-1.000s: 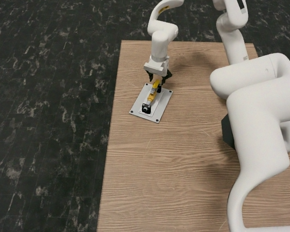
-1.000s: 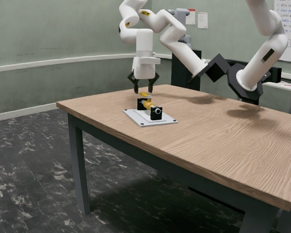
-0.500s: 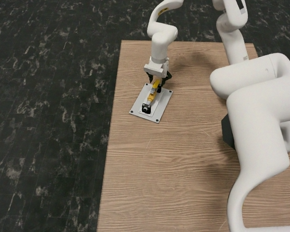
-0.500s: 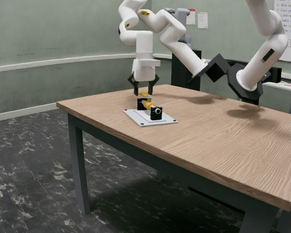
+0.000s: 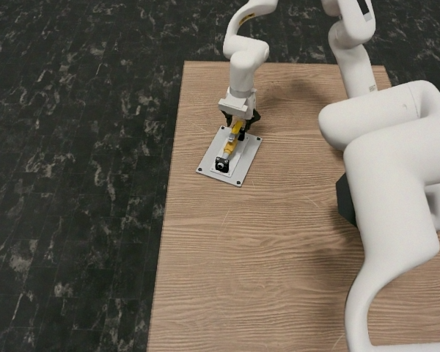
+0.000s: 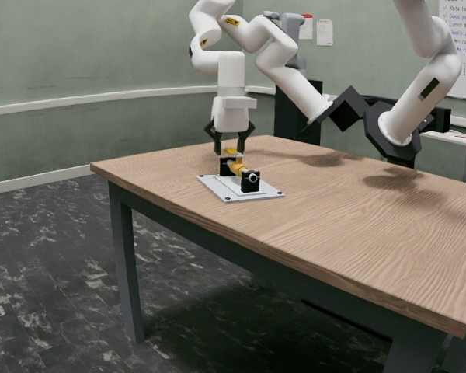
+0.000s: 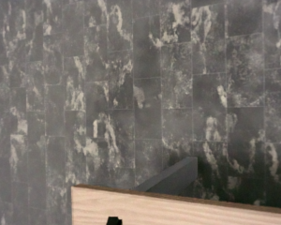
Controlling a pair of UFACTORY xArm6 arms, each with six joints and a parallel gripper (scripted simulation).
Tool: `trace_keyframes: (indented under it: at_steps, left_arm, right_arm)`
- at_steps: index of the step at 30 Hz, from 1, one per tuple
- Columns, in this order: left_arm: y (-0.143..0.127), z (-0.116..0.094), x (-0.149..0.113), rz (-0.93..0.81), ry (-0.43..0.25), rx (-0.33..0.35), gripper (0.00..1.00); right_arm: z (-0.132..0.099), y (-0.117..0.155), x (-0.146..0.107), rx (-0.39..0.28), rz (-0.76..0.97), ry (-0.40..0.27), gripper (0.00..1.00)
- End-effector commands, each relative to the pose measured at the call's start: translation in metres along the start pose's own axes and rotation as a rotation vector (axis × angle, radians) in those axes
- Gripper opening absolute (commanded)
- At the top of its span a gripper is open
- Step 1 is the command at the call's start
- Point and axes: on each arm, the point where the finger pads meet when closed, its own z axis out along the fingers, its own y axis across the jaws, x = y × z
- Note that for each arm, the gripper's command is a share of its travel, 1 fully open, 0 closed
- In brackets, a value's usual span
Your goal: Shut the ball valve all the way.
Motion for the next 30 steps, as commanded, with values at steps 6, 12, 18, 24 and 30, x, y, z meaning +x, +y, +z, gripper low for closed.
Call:
trace_keyframes:
  at_steps: [6,12,18,24,30]
  left_arm:
    - [-0.0001,-0.0014,0.0008,0.000,0.004,0.000,1.00]
    - [-0.0001,-0.0014,0.0008,0.000,0.004,0.000,1.00]
    - [-0.0001,-0.0014,0.0008,0.000,0.004,0.000,1.00]
    - [-0.0001,-0.0014,0.0008,0.000,0.004,0.000,1.00]
    - [-0.0001,-0.0014,0.0008,0.000,0.004,0.000,1.00]
  right_arm:
    - [0.0002,0.0007,0.0005,-0.002,0.001,0.002,0.69]
    - [0.0002,0.0007,0.0005,-0.002,0.001,0.002,0.69]
    - [0.0002,0.0007,0.0005,-0.002,0.001,0.002,0.00]
    - [0.0002,0.0007,0.0005,-0.002,0.001,0.002,0.00]
    - [0.0002,0.0007,0.0005,-0.002,0.001,0.002,0.00]
